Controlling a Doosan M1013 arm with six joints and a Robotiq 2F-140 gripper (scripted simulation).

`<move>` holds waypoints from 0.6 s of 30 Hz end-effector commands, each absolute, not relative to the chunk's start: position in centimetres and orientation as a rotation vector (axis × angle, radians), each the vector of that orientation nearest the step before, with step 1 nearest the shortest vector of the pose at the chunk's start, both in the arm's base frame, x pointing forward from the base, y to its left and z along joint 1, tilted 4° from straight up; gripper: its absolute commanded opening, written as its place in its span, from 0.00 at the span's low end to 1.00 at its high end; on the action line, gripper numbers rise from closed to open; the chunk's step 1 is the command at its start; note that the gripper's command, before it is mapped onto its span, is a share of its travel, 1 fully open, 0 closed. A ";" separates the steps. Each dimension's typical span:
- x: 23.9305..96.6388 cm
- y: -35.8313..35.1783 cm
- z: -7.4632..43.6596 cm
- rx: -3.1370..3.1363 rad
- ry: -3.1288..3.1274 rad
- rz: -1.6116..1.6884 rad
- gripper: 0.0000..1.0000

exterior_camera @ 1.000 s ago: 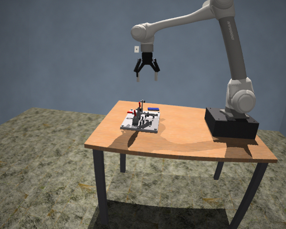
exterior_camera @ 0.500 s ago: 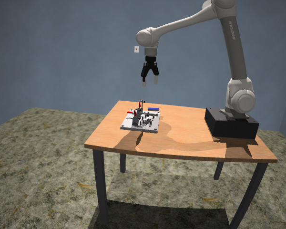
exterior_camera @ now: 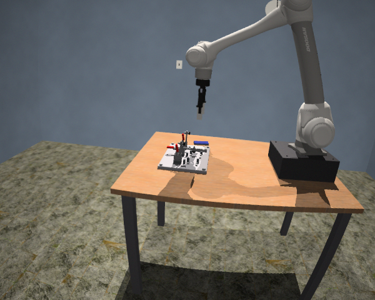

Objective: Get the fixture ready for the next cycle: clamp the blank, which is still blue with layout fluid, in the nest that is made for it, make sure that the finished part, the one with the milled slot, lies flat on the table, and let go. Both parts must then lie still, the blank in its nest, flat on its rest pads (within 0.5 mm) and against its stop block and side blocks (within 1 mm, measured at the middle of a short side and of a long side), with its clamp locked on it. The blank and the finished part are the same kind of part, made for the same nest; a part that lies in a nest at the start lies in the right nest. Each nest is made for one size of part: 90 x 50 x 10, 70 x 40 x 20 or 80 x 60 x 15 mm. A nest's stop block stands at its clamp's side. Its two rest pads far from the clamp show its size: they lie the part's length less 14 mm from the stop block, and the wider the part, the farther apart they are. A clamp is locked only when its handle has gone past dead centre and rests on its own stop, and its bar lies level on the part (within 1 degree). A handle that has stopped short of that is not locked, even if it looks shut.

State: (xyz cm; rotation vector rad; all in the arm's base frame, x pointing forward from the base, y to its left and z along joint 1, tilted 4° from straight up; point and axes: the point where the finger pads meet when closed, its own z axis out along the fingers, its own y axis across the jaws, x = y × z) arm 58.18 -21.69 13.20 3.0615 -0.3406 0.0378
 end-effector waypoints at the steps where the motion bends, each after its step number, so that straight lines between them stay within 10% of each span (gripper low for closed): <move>1: 58.2 -21.7 13.2 3.063 -0.339 0.039 1.00; 2: 58.2 -21.7 13.2 3.063 -0.339 0.039 0.28; 18: 58.2 -21.7 13.2 3.063 -0.339 0.039 0.28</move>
